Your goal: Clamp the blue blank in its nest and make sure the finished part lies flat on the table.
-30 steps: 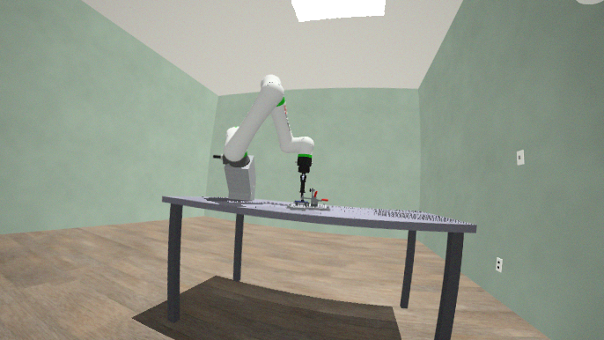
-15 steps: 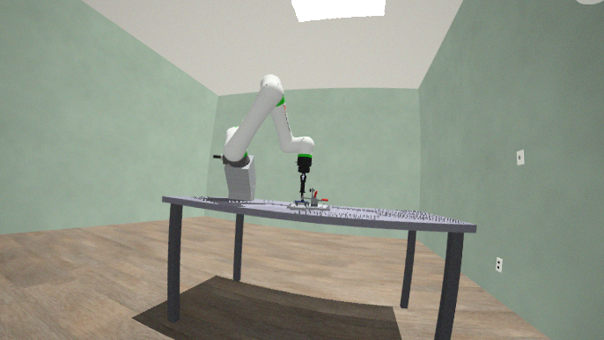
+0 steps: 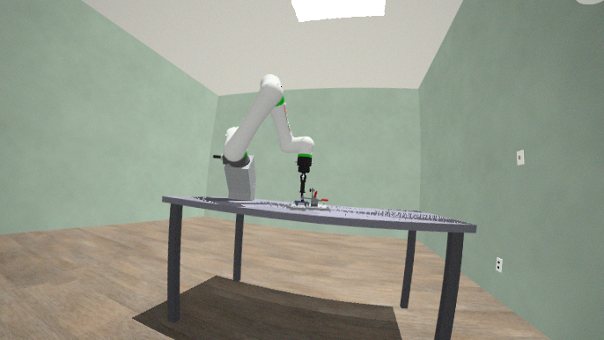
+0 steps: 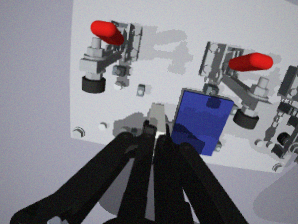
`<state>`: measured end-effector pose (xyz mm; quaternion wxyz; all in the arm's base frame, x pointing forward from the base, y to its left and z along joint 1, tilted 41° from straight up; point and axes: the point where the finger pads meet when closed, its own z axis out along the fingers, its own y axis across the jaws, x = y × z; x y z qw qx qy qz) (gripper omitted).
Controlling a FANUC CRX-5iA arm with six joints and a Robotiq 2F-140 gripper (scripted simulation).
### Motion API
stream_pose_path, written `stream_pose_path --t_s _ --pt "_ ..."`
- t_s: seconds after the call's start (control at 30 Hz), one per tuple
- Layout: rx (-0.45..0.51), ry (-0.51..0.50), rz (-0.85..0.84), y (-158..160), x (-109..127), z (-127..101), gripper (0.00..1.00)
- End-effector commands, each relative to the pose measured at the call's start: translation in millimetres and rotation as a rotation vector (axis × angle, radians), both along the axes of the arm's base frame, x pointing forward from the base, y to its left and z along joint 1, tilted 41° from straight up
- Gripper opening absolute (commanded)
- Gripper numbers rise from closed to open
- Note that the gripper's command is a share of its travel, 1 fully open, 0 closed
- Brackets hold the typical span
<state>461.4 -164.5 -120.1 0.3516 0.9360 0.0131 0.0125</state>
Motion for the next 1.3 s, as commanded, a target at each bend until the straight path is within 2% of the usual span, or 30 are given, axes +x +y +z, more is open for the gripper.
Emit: stream_pose_path --t_s 0.0,1.27 --pt "0.000 0.000 0.000 -1.3 0.2 1.4 0.00" --pt "0.000 0.000 0.000 -7.6 0.2 6.9 0.00"
